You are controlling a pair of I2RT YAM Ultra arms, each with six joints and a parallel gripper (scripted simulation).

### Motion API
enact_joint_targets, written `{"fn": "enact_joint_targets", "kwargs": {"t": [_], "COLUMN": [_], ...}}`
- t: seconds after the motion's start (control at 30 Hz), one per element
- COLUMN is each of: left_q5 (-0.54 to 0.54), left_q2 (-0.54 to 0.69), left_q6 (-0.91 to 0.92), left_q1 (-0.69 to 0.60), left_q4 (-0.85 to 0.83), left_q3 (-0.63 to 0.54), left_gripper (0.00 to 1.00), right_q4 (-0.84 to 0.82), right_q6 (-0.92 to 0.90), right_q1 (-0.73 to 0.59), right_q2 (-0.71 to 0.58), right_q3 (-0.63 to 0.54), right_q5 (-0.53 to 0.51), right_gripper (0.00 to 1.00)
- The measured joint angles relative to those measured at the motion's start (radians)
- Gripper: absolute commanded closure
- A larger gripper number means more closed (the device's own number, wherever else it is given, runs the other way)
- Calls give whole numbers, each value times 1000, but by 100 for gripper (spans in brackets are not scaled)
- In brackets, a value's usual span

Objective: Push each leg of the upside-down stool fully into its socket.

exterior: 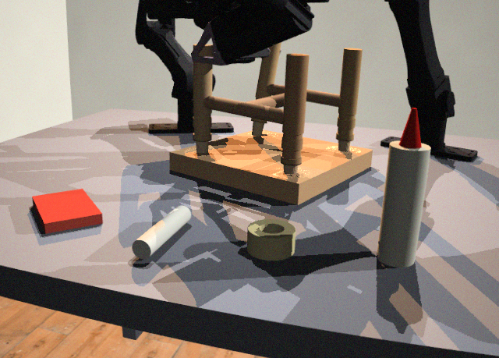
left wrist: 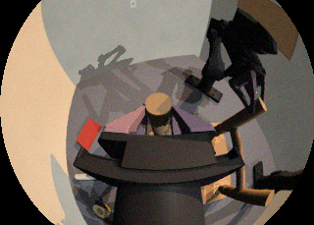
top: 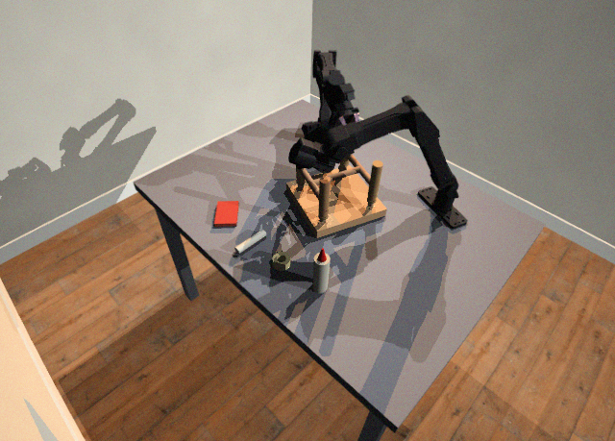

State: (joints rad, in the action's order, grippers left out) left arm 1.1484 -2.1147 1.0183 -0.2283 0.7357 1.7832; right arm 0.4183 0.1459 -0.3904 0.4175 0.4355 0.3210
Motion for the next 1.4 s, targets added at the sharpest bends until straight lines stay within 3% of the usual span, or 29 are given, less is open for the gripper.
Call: {"fn": "enact_joint_targets", "kwargs": {"t": [1.4], "left_q5": [3], "left_q2": [0], "left_q6": [-7], "left_q1": [0], "left_q4": [-7], "left_q3": [-3], "left_gripper": [72], "right_q4": [0], "right_q6": [-2], "right_q1": [16], "right_q2": [0], "right_q3": [0], "right_q5": [16], "right_gripper": [72]}}
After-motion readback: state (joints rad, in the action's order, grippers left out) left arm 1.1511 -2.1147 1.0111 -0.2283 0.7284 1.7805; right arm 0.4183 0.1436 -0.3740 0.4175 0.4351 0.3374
